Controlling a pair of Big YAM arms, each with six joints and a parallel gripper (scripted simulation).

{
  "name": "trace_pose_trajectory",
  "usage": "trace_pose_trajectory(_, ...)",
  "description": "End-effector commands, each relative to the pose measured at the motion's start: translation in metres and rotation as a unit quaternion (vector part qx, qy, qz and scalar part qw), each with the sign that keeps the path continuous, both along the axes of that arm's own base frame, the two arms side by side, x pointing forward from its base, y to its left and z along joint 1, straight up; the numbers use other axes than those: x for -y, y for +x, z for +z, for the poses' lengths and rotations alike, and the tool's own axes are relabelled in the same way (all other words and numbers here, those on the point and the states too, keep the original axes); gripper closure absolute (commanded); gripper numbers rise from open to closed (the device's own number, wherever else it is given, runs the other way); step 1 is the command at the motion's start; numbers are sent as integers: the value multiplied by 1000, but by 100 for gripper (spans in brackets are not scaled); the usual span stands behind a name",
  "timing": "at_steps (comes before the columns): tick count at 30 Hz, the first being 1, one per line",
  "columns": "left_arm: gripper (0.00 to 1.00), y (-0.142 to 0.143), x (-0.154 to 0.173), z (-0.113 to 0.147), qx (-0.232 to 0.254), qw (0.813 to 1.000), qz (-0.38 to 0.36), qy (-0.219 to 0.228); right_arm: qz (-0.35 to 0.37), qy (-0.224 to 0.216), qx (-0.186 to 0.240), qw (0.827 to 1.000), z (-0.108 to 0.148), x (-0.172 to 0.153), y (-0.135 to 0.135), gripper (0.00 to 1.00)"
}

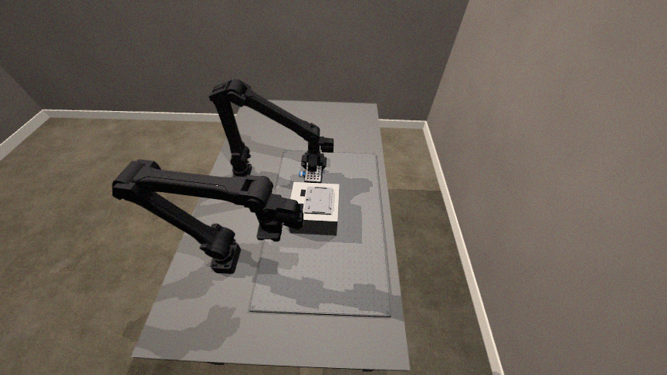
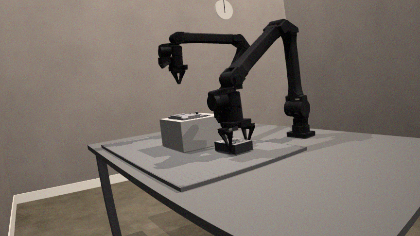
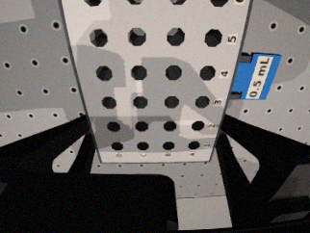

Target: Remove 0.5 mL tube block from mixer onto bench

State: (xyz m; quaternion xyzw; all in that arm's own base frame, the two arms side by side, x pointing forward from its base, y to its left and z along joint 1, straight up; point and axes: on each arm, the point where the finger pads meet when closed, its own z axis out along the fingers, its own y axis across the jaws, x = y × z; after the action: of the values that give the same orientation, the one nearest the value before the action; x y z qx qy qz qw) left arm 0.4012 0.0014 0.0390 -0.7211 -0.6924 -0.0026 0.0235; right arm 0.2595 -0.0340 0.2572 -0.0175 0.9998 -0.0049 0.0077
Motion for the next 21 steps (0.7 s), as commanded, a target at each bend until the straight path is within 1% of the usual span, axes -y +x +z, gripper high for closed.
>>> trace_pose_trajectory(1,100,41,-2,37,52,999,-1,-3,4,-1,24,1000,21,2,12,100)
trace_pose_trajectory(8,100,41,-4,30,45,999,2,-4,4,0,12,1000,12,1,7,100)
trace_pose_trajectory(14,100,32,2,33,46,999,-5,-4,4,2,0,1000,2,0,1,100)
trace_pose_trajectory(17,100,27,4,29,41,999,-7,-4,4,2,-6,1000,-2,0,-1,100)
trace_pose_trajectory(21,100,23,6,28,38,999,-10,-5,4,2,-1,1000,2,1,1,100)
